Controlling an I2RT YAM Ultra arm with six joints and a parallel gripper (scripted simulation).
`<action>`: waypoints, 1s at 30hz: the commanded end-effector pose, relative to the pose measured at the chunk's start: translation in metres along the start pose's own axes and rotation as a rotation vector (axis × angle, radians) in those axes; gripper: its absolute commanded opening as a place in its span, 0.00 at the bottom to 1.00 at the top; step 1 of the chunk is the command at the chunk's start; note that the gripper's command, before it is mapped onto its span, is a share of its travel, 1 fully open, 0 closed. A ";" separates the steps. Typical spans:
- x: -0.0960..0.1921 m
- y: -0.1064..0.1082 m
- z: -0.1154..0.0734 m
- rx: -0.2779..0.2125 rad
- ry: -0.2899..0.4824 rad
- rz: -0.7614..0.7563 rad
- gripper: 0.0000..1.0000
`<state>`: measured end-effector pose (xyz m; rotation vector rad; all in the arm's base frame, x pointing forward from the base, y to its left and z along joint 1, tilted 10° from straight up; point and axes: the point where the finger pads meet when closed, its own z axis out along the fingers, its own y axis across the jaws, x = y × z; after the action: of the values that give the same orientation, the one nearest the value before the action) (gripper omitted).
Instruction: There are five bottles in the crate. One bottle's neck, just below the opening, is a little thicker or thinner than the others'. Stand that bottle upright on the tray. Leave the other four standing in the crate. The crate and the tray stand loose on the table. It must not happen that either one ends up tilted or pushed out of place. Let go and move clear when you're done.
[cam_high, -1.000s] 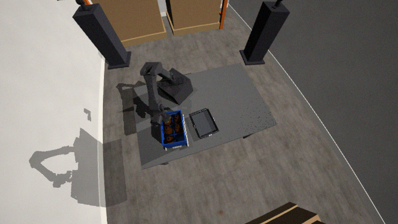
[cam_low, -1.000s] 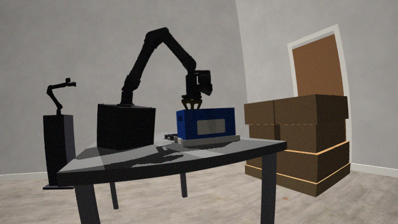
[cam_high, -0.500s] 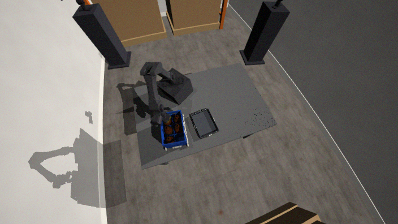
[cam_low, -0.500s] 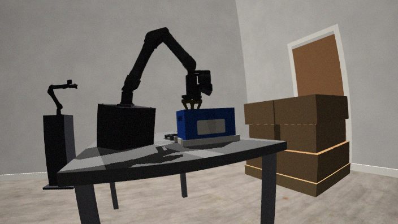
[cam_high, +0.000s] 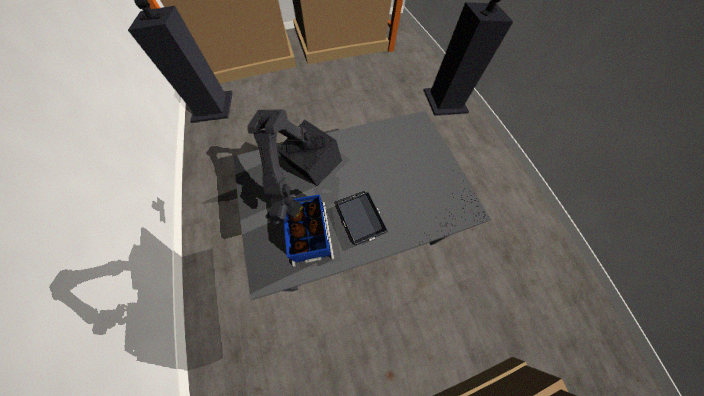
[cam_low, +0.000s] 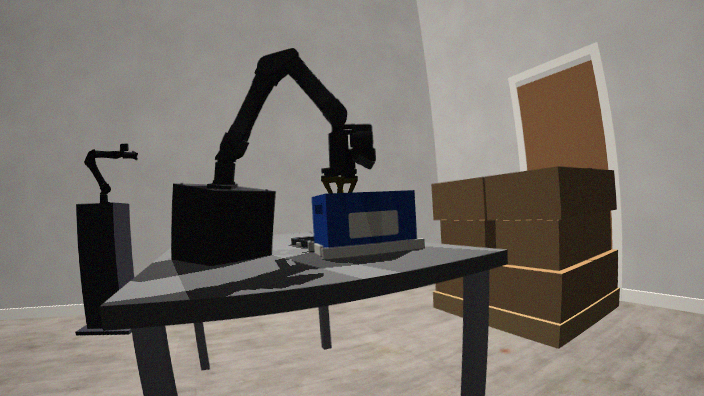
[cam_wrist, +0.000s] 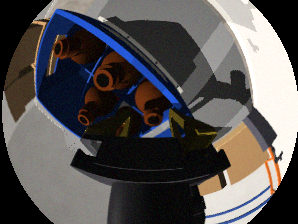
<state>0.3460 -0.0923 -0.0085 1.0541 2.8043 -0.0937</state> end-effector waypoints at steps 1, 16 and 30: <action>-0.006 -0.003 -0.003 0.004 -0.032 0.004 0.61; -0.011 0.005 -0.036 -0.008 -0.048 -0.001 0.61; -0.008 0.004 -0.079 -0.008 -0.048 0.000 0.61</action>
<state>0.3419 -0.0890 0.0441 1.0510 2.7854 -0.1030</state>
